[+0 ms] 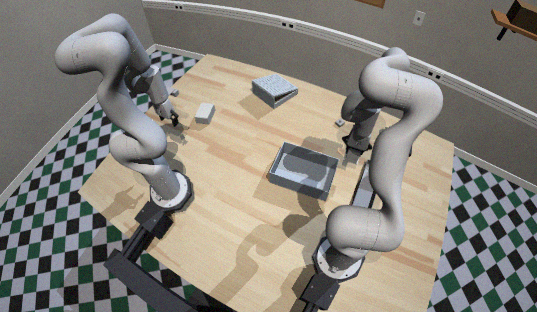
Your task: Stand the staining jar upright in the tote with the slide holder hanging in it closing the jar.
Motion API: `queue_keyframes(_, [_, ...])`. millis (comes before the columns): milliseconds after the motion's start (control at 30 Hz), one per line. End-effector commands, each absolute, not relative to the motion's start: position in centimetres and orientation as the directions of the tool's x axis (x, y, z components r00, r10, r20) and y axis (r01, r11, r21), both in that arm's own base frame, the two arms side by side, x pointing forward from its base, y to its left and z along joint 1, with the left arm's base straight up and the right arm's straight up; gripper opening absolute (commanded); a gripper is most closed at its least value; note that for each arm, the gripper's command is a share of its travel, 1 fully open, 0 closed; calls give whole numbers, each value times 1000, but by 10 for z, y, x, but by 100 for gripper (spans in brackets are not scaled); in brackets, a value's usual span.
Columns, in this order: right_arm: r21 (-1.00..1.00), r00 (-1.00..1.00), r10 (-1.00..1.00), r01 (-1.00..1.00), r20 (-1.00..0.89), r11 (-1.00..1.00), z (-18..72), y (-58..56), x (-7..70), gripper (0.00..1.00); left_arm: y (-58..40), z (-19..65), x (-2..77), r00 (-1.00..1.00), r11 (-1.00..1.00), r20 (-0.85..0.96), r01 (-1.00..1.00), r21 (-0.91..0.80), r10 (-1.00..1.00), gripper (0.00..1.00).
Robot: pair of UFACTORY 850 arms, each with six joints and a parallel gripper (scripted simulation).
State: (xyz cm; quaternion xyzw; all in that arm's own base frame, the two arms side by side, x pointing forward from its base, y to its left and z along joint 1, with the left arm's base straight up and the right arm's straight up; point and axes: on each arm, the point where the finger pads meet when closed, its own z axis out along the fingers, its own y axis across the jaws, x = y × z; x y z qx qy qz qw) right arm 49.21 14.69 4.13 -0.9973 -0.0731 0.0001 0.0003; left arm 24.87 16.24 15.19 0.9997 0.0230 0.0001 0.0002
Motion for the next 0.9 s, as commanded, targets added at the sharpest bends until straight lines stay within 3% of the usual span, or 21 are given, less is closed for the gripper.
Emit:
queue_keyframes(0, [0, 989, 146, 146, 2, -989, 42, 156, 490, 0, 163, 152, 249, 999, -999, 1, 46, 0, 46, 100])
queue_keyframes(867, [-1, 989, 146, 146, 2, -989, 42, 230, 459, 0, 163, 152, 249, 999, -999, 1, 46, 0, 46, 100])
